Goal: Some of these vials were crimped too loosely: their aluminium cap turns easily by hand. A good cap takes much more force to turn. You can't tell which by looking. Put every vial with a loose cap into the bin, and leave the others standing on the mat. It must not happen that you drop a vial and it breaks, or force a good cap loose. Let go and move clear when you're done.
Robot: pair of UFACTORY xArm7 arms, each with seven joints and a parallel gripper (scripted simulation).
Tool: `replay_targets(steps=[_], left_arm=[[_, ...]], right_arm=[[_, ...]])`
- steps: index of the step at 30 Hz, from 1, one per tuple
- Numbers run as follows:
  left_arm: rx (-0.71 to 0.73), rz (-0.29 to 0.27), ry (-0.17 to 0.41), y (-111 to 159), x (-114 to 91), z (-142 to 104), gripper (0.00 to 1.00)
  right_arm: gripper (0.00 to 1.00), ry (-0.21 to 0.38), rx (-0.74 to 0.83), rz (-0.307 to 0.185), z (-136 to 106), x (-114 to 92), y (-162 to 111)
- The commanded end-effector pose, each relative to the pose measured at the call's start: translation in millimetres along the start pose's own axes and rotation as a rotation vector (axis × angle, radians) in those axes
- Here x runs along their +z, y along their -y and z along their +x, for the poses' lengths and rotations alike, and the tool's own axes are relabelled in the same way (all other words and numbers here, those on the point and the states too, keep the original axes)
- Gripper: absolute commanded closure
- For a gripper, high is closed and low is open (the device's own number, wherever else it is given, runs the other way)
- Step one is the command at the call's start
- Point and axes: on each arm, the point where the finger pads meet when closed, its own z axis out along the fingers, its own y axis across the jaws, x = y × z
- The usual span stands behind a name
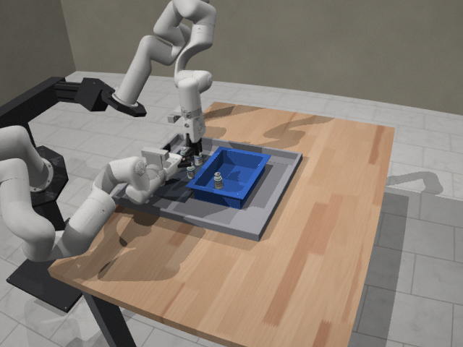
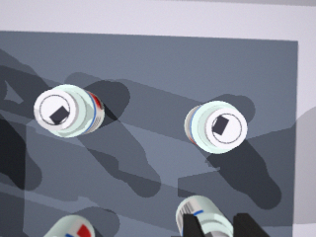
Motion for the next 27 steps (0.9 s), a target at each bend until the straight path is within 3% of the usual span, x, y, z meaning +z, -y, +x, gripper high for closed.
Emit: replay_targets(steps=[1,27], left_arm=[[0.001,0.003,0.003,1.6,-1.5,-1.0,0.80],[0.001,0.003,0.003,1.0,-2.0,-1.3,0.77]], right_arm=[[0.00,-0.004,-0.003,0.001,2.7,0.3,-0.1],[0.00,-0.004,-0.003,0.001,2.3,0.0,-0.4]])
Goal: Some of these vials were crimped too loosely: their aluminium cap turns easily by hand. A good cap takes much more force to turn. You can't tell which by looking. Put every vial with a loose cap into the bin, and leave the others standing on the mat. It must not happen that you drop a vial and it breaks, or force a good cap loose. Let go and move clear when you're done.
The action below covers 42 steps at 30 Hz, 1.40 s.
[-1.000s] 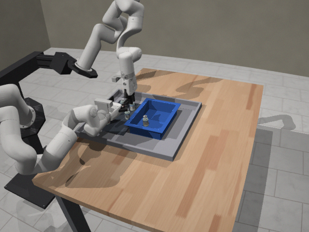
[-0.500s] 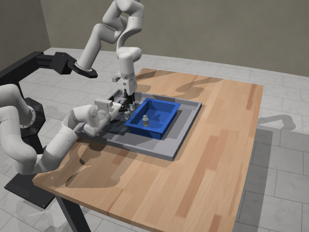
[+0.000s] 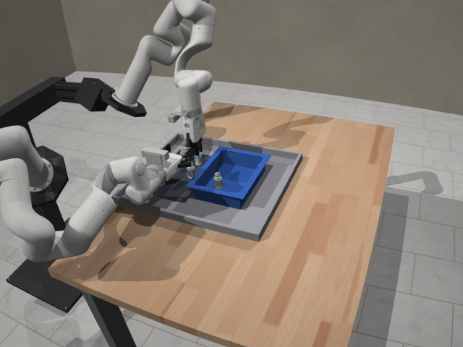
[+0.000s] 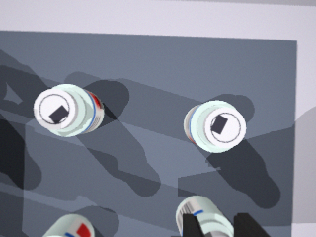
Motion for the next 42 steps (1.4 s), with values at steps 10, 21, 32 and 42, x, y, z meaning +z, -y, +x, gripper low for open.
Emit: replay_targets(steps=[10,21,32,42], left_arm=[[0.001,0.003,0.003,2,-1,0,0.77],[0.001,0.003,0.003,2,-14,0,0.77],[0.001,0.003,0.003,2,-51,0,0.77],[0.001,0.004,0.003,2,-65,0,0.77]], right_arm=[[0.00,-0.004,-0.003,0.001,3,1,0],[0.00,-0.004,-0.003,0.001,3,1,0],[0.00,-0.004,-0.003,0.001,3,1,0],[0.00,-0.004,-0.003,0.001,3,1,0]])
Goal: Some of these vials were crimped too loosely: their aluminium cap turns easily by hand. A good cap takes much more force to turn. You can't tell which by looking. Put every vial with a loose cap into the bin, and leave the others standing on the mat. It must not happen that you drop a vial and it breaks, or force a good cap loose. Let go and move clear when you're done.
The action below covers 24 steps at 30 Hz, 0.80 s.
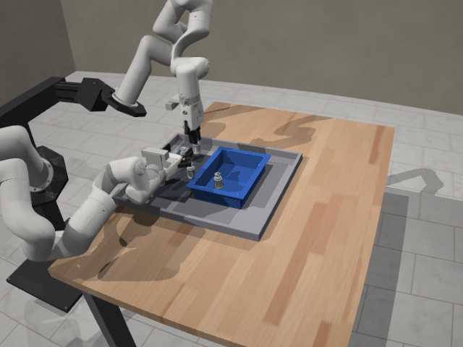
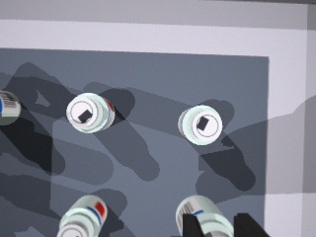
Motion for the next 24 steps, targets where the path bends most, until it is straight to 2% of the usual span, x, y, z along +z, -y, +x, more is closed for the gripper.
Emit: replay_targets(steps=[1,7,9,10,24], left_arm=[[0.000,0.004,0.004,1,-16,-1,0.77],[0.000,0.004,0.004,1,-36,-1,0.77],[0.000,0.004,0.004,1,-36,-1,0.77],[0.001,0.005,0.004,2,-26,-1,0.77],[0.001,0.005,0.004,1,-69,-1,0.77]], right_arm=[[0.00,-0.004,-0.003,0.001,3,0,0],[0.00,-0.004,-0.003,0.001,3,0,0],[0.00,-0.004,-0.003,0.001,3,0,0],[0.00,-0.004,-0.003,0.001,3,0,0],[0.00,-0.004,-0.003,0.001,2,1,0]])
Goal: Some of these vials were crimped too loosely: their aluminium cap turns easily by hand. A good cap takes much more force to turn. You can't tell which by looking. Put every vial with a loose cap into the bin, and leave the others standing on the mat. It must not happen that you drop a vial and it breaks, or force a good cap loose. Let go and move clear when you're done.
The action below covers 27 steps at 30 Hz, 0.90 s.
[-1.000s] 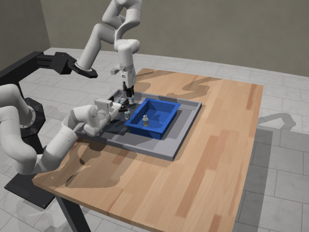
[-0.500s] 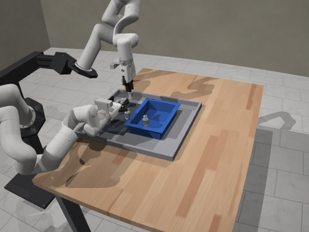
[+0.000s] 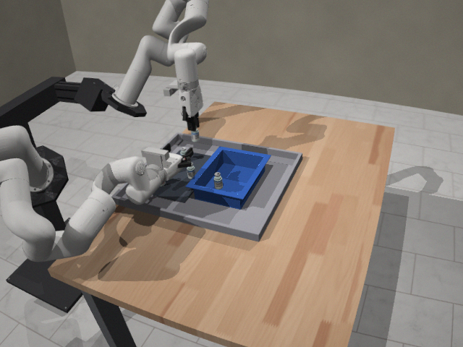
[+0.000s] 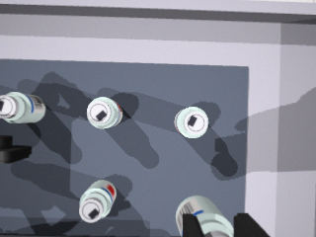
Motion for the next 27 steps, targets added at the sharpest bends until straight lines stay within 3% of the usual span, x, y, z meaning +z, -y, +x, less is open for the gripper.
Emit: replay_targets(steps=[1,3,27], left_arm=[[0.000,0.003,0.003,1,-13,-1,0.77],[0.000,0.003,0.003,1,-2,-1,0.77],[0.000,0.004,0.003,1,-12,-1,0.77]], right_arm=[[0.00,-0.004,-0.003,0.001,2,1,0],[0.00,-0.004,-0.003,0.001,3,0,0],[0.00,-0.004,-0.003,0.001,3,0,0]])
